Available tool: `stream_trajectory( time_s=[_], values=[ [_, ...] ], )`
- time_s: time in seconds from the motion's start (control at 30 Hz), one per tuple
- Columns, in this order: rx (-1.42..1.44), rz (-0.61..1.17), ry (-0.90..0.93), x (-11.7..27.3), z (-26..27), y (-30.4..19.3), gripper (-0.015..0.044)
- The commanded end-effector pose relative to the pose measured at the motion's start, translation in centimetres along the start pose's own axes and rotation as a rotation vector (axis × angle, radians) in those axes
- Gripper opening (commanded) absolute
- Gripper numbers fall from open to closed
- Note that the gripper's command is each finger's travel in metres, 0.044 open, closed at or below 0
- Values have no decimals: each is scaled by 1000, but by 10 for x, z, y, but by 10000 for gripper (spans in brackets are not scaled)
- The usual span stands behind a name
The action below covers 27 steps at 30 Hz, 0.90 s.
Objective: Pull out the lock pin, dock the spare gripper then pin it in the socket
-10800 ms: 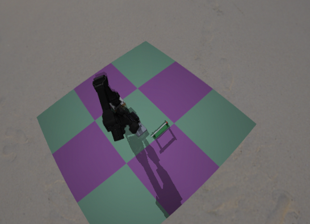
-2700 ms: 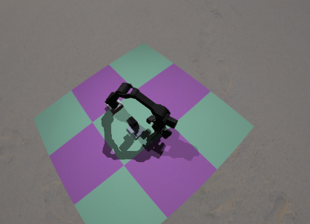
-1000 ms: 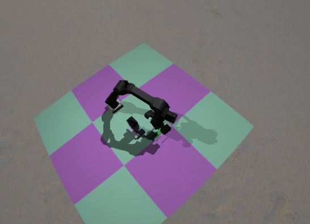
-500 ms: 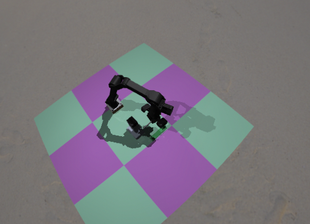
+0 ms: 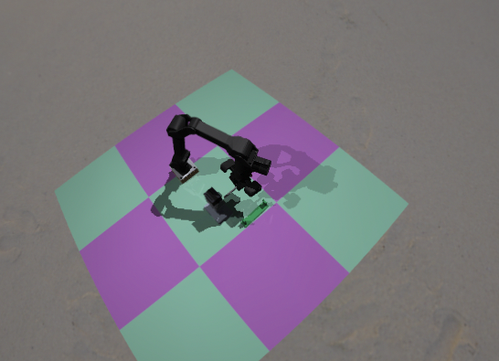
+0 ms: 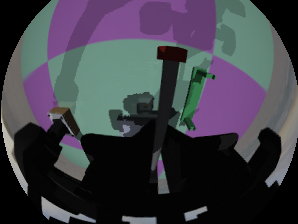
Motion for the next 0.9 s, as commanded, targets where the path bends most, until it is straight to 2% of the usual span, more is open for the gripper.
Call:
stream_trajectory(
  time_s=[0.0, 0.2, 0.67, 0.87],
  values=[
    [-3, -2, 4, -1, 11, 4, 0],
    [-3, -2, 5, -5, 15, 6, 0],
    [-6, -4, -1, -52, 13, 19, 0],
    [-5, -6, 0, -49, 13, 13, 0]
  ],
)
Point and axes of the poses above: the point midway between the two fingers, 35 mm back from their tips, its own x axis back along the fingers, its own z axis across the jaws, y = z × x, the point moved 7 cm from there along x, back along the fingers, and after that the axes turned 15 degrees about x, right-handed, at the moved point
